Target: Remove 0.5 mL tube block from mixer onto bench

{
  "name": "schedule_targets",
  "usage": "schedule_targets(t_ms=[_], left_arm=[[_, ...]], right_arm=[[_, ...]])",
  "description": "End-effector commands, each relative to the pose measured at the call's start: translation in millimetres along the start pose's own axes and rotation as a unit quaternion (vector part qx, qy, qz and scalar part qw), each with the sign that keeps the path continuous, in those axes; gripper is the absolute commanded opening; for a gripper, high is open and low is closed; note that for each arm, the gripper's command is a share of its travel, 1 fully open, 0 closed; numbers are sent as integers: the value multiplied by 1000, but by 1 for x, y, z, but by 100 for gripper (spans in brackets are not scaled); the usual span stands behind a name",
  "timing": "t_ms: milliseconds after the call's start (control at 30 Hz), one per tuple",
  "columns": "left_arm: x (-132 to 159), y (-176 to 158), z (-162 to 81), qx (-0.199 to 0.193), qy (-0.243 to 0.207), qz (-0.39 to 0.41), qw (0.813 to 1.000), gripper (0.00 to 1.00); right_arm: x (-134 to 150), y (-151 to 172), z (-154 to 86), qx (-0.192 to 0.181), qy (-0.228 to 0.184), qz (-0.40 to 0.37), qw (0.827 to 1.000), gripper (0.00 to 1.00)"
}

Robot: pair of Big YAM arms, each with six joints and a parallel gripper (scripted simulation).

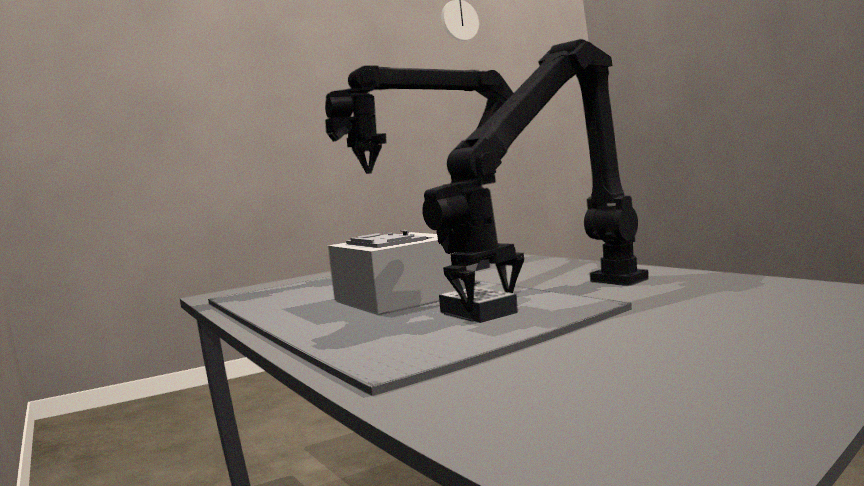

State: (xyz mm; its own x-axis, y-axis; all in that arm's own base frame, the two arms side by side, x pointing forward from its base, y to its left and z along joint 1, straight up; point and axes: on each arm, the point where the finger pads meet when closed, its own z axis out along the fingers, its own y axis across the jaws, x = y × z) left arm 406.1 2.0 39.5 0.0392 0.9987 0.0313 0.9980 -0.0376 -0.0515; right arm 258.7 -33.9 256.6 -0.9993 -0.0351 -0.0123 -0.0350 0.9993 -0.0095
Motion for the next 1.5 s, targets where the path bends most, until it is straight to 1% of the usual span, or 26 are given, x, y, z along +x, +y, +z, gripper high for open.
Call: schedule_targets(t_ms=[0,67,267,333,500,667,733,800,833,1000,1133,1300,1467], left_arm=[[2,-2,-12,-8,2,0,1000,100],[3,-2,-15,-8,1,-5,1000,100],[3,-1,-11,-1,1,-10,1000,100],[3,2,-16,0,1,-10,1000,100],[3,9,-40,-18,-3,-4,1000,100],[4,19,-55,-33,-2,0,999,100],[4,19,-50,-30,-2,0,1000,100],[4,19,-50,-30,-2,0,1000,100],[4,15,-43,-23,-2,0,1000,100],[4,11,-29,-13,-2,0,1000,100],[3,6,-23,-9,-2,0,1000,100],[3,-3,-21,6,-2,0,1000,100],[4,1,-26,4,-2,-1,1000,100]], right_arm=[[-11,-3,-22,6,-35,-3,999,0],[-11,-3,-22,6,-35,-3,999,0],[-11,-3,-21,6,-35,-3,999,0],[-11,-3,-21,6,-35,-3,999,0],[-11,-3,-21,6,-35,-3,999,0],[-11,-3,-21,5,-35,-3,999,0],[-11,-3,-21,5,-35,-3,999,0],[-11,-3,-21,5,-35,-3,999,0],[-11,-3,-21,5,-35,-3,999,0],[-11,-3,-20,5,-35,-3,999,0],[-11,-2,-20,5,-35,-3,999,0],[-11,-2,-20,5,-35,-3,999,0],[-11,-2,-20,5,-35,-3,999,0]])
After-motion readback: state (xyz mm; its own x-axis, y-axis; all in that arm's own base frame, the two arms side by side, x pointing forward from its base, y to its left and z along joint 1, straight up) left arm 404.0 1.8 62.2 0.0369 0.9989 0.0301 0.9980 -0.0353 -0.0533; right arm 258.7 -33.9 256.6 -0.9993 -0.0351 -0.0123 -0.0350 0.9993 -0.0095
